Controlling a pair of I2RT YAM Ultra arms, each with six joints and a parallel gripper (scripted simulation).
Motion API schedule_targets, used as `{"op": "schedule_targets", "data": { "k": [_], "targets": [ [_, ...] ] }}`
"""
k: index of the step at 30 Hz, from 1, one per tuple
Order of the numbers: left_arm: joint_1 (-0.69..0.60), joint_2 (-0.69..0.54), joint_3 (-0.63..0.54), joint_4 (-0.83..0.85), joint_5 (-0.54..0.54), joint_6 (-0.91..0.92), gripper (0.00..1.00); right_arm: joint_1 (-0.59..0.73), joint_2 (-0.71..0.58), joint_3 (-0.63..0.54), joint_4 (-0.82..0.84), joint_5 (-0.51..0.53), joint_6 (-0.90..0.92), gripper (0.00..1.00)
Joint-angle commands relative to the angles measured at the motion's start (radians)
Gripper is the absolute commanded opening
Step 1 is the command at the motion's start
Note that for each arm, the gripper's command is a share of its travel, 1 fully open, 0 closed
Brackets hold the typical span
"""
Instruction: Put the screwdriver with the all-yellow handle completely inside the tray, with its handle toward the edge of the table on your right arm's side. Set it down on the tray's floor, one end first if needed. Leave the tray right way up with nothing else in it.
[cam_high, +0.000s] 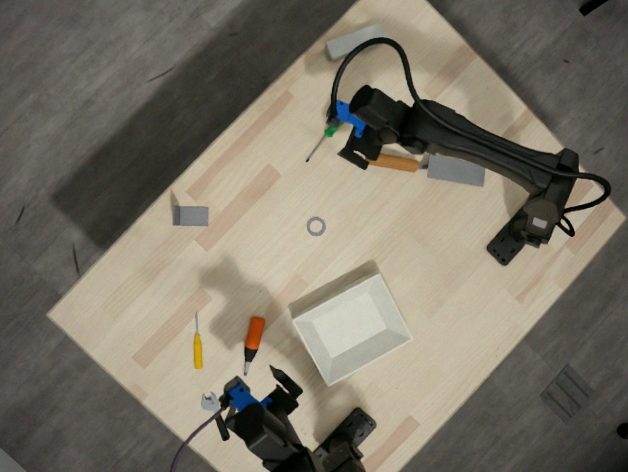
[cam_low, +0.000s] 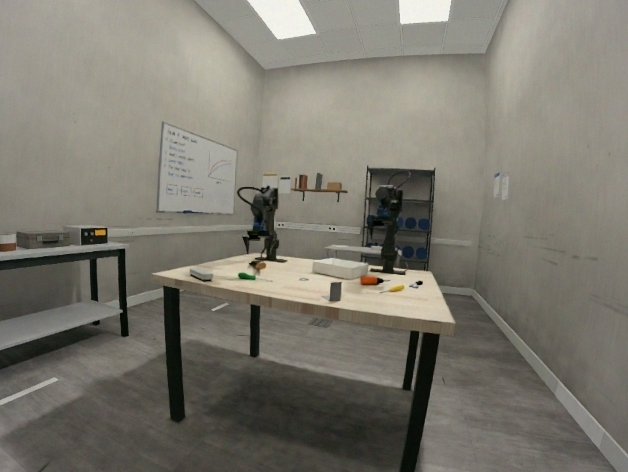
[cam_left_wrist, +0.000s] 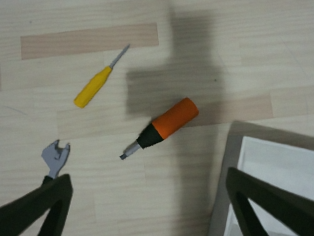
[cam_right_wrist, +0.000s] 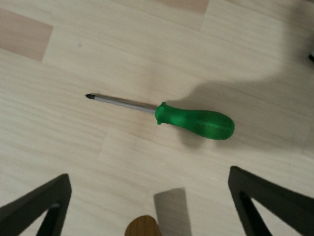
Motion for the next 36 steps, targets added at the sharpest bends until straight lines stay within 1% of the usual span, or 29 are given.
{"op": "schedule_targets", "data": {
  "k": [1,3,6,9,16,18,30,31,34,35,36],
  "targets": [
    [0.059,0.059,-0.038,0.124,0.006,0.02,1.0,-0.002,-0.019,0.036,-0.002,-0.002,-0.007,1.0],
    [0.059,0.059,-0.038,0.124,0.006,0.02,1.0,-0.002,-0.019,0.036,-0.002,-0.002,-0.007,1.0],
    [0.116,0.14,-0.047,0.204,0.002,0.013,1.0,-0.002,-0.019,0.036,-0.002,-0.002,-0.007,1.0],
    [0.155,0.215,-0.019,0.257,-0.007,0.005,1.0,-0.002,-0.019,0.036,-0.002,-0.002,-0.007,1.0],
    [0.203,0.351,0.024,0.314,-0.009,-0.007,1.0,-0.002,-0.019,0.036,-0.002,-0.002,-0.007,1.0],
    [0.208,0.368,0.032,0.301,-0.009,-0.004,1.0,-0.002,-0.019,0.036,-0.002,-0.002,-0.007,1.0],
    [0.203,0.363,0.035,0.3,-0.008,-0.002,1.0,-0.002,-0.018,0.026,-0.002,-0.001,-0.007,1.0],
    [0.203,0.363,0.035,0.298,0.002,0.017,0.89,-0.002,-0.029,0.035,0.002,0.0,-0.006,1.0],
    [0.211,0.381,0.04,0.267,0.029,0.099,0.55,-0.009,-0.044,0.009,0.05,0.016,-0.003,1.0],
    [0.213,0.389,0.045,0.256,0.04,0.144,0.52,-0.011,-0.055,-0.013,0.069,0.02,-0.002,1.0],
    [0.213,0.389,0.045,0.256,0.04,0.144,0.52,-0.011,-0.055,-0.013,0.069,0.02,-0.002,1.0]
  ]
}}
